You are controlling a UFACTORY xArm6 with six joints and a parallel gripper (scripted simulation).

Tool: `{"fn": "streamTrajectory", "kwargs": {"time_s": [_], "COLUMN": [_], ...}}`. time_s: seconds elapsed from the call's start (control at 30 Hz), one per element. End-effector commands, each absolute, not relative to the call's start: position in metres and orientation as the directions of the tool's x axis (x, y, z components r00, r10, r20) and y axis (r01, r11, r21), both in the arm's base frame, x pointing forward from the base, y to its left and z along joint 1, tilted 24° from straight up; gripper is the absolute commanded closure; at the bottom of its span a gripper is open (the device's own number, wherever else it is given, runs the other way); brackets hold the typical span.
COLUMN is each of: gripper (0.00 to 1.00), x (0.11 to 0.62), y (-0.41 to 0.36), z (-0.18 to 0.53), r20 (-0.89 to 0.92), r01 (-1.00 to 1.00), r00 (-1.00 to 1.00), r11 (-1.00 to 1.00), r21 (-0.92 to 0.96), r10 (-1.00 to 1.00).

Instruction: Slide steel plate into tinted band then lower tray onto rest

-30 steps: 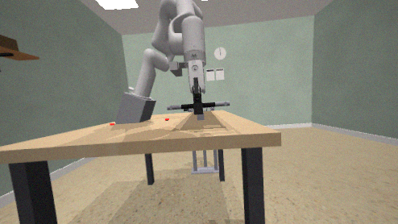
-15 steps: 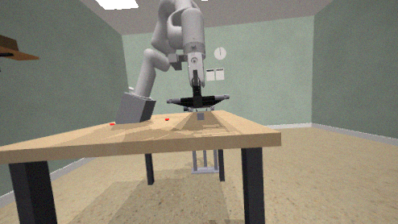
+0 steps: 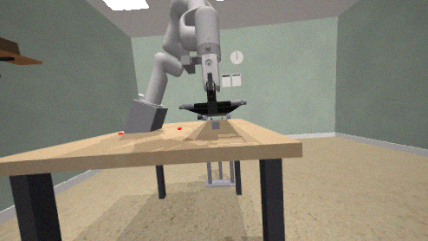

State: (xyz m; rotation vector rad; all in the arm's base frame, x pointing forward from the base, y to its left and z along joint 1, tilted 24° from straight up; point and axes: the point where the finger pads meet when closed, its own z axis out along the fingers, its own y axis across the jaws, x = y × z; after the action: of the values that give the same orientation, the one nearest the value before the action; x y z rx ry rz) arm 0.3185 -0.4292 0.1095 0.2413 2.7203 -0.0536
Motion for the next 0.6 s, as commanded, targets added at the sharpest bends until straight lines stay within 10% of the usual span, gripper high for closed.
{"fn": "streamTrajectory", "kwargs": {"time_s": [0.0,0.57], "gripper": [1.00,1.00], "x": [0.3166,0.3128], "y": [-0.4295,-0.4278], "z": [0.1166,0.1257], "r20": [-0.403,-0.403], "r01": [0.177,0.177], "r00": [-0.901,-0.901], "r11": [0.984,0.984], "r21": [-0.005,-0.005], "r10": [0.160,0.160]}}
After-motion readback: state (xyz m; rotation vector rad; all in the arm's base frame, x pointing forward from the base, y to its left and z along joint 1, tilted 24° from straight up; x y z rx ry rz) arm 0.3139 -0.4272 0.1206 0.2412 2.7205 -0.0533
